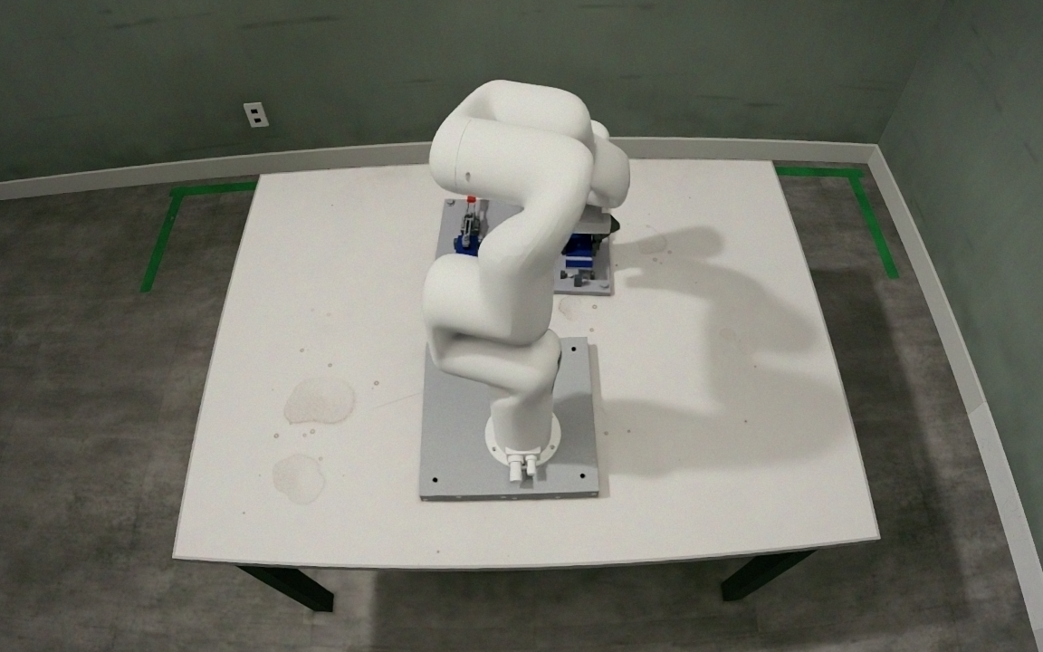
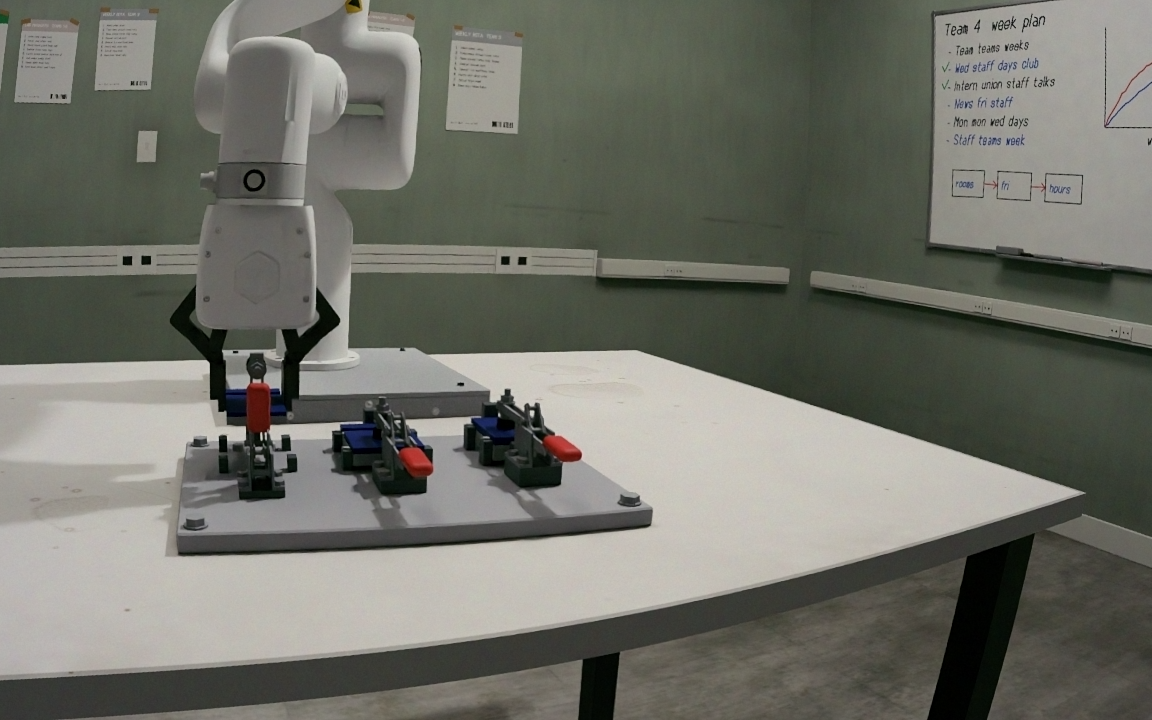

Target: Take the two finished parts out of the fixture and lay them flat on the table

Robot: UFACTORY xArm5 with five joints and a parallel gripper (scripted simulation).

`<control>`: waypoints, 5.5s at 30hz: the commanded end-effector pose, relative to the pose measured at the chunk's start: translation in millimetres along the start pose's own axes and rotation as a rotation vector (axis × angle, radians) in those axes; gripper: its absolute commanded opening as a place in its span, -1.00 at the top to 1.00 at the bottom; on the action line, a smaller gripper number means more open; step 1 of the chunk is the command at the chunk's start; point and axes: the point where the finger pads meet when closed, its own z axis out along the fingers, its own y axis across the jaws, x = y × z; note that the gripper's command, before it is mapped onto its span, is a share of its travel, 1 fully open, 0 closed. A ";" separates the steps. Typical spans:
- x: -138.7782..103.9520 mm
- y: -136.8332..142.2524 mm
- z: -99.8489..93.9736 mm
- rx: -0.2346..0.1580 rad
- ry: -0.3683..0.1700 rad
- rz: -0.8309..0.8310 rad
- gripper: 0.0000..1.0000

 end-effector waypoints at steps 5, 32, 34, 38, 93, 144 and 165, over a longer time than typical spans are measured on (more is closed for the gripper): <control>-0.1 -0.4 -6.5 0.001 -0.004 0.000 1.00; 6.8 -0.6 -35.1 0.001 -0.004 0.000 1.00; 6.8 -0.6 -35.1 0.001 -0.004 0.000 1.00; 6.8 -0.6 -35.2 0.001 -0.004 0.000 1.00; 6.8 -38.2 -34.9 0.001 -0.003 0.000 1.00; 6.7 -119.8 -34.4 -0.001 -0.002 0.000 1.00; 6.7 -120.7 -34.3 -0.001 -0.002 0.000 1.00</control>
